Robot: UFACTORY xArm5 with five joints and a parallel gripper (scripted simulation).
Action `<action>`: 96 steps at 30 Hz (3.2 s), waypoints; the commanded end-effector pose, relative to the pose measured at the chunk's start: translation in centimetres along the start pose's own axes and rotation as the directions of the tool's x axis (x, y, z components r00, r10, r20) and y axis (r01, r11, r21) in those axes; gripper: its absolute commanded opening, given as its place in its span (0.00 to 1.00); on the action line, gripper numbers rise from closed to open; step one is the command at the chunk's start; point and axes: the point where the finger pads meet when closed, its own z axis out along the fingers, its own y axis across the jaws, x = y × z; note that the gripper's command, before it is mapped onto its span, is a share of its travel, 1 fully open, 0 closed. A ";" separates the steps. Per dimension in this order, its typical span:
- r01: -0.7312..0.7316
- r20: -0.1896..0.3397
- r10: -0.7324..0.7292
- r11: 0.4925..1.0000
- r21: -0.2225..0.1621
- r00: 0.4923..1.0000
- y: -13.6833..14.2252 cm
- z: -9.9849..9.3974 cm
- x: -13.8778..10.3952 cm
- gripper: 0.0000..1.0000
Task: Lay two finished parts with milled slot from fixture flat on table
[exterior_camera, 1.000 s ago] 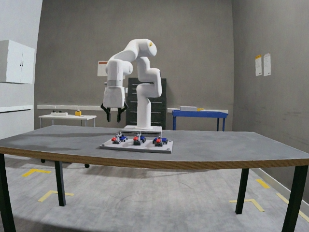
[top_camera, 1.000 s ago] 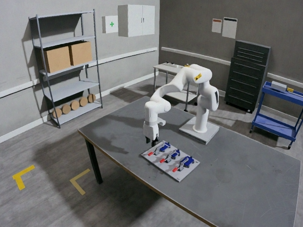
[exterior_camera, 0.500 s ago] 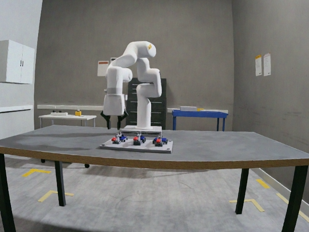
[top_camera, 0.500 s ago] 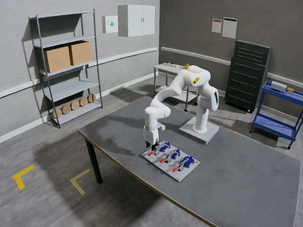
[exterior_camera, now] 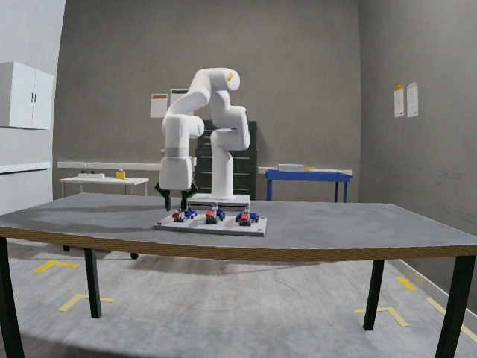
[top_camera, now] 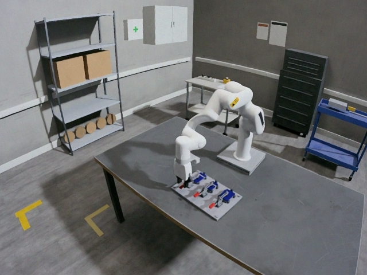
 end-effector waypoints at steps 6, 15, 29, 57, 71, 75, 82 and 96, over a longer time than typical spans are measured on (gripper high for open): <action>0.000 0.004 0.000 1.000 0.001 1.000 0.0 0.1 -0.2 0.48; 0.000 0.004 0.000 1.000 0.001 1.000 0.0 0.1 -0.2 0.48; 0.000 0.004 0.000 1.000 0.001 1.000 0.0 1.9 -0.2 0.48; 0.000 0.004 0.000 1.000 0.001 1.000 -0.1 2.8 -0.3 0.00; 0.000 0.004 0.000 1.000 0.001 1.000 -0.1 2.8 -0.3 0.00; 0.000 0.004 0.000 1.000 0.001 1.000 -0.1 2.8 -0.3 0.00; 0.000 0.004 0.000 1.000 0.001 1.000 -0.1 2.8 -0.3 0.00; 0.000 0.005 0.000 1.000 0.001 1.000 -0.1 2.7 -0.3 0.00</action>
